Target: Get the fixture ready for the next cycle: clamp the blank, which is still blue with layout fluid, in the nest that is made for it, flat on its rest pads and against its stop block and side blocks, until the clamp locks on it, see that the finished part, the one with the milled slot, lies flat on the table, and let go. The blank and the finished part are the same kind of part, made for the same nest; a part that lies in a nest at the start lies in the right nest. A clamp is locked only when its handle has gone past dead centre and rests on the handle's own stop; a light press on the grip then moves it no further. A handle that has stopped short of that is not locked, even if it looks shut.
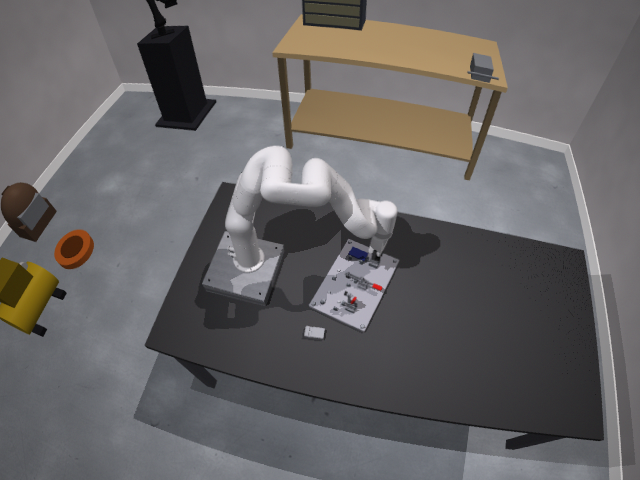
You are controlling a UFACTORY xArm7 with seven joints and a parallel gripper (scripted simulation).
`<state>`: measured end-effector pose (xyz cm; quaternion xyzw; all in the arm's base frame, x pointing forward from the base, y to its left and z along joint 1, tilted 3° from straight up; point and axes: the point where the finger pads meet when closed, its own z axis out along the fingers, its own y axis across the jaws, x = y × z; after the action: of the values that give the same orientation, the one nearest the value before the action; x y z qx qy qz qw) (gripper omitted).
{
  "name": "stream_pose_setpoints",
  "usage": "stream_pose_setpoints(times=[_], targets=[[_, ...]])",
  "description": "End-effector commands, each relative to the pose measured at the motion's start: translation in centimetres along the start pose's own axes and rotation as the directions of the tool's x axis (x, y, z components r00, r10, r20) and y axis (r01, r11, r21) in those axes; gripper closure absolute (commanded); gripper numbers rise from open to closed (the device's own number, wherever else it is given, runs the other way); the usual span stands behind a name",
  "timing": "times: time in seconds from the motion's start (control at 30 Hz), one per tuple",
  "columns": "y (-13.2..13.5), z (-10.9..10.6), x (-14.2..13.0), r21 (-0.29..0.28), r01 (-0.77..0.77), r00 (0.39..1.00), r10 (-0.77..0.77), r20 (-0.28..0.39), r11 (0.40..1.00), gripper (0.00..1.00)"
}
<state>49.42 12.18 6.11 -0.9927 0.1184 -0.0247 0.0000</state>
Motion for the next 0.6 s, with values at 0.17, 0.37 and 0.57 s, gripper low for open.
stream_pose_setpoints(times=[0.17, 0.37, 0.57], targets=[[-0.09, -0.18, 0.17, 0.002, 0.0, 1.0, 0.0, -0.004, 1.0, 1.0], [-0.09, -0.19, 0.23, 0.002, 0.0, 1.0, 0.0, -0.004, 1.0, 1.0], [-0.09, -0.19, 0.36, 0.002, 0.0, 1.0, 0.0, -0.004, 1.0, 1.0]])
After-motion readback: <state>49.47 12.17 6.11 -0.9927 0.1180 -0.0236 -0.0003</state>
